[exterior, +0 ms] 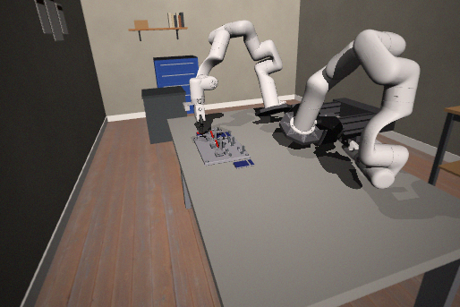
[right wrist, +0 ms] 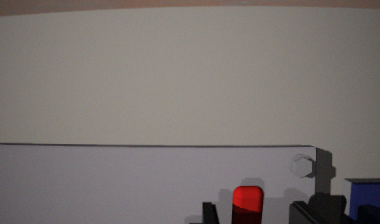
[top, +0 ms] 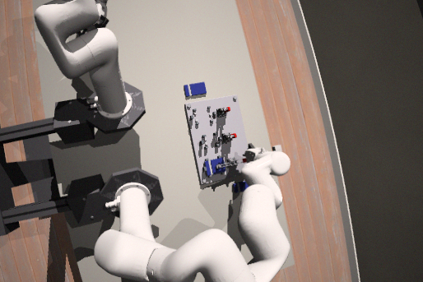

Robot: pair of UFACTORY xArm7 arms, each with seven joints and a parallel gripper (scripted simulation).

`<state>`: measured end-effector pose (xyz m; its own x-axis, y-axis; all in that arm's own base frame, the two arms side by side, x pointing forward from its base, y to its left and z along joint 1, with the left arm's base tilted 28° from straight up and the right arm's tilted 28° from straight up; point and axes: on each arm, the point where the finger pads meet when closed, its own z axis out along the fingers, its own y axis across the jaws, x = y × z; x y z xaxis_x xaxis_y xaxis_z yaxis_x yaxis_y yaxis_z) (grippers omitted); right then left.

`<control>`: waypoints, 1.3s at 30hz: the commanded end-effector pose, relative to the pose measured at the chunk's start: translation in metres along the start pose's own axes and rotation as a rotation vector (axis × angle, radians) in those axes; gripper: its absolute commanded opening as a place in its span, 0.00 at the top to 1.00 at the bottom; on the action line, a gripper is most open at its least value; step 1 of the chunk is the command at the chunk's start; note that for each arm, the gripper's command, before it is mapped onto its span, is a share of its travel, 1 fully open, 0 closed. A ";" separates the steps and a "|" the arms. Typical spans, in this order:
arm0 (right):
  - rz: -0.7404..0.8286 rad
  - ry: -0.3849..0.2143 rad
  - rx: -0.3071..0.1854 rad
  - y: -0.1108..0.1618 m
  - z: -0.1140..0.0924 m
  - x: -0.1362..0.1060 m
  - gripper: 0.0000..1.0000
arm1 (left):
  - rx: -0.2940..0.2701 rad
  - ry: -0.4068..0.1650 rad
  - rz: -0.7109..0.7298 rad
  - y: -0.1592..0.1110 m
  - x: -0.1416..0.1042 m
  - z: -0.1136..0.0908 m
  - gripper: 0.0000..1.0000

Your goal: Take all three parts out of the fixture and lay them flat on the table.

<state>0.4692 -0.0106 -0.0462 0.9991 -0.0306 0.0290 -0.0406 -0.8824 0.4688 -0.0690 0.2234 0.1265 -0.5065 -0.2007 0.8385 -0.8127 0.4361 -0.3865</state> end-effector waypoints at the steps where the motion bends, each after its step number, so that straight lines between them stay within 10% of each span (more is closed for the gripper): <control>1: 0.000 0.004 0.002 -0.001 -0.001 0.001 0.52 | -0.001 -0.001 -0.001 0.000 0.000 -0.001 0.00; 39: 0.000 0.004 0.002 -0.002 0.026 0.003 0.52 | -0.001 -0.001 -0.001 0.000 0.000 -0.001 0.00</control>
<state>0.4712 -0.0225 -0.0704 0.9991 -0.0305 0.0291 -0.0406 -0.8824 0.4687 -0.0690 0.2234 0.1265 -0.5065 -0.2007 0.8385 -0.8127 0.4361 -0.3865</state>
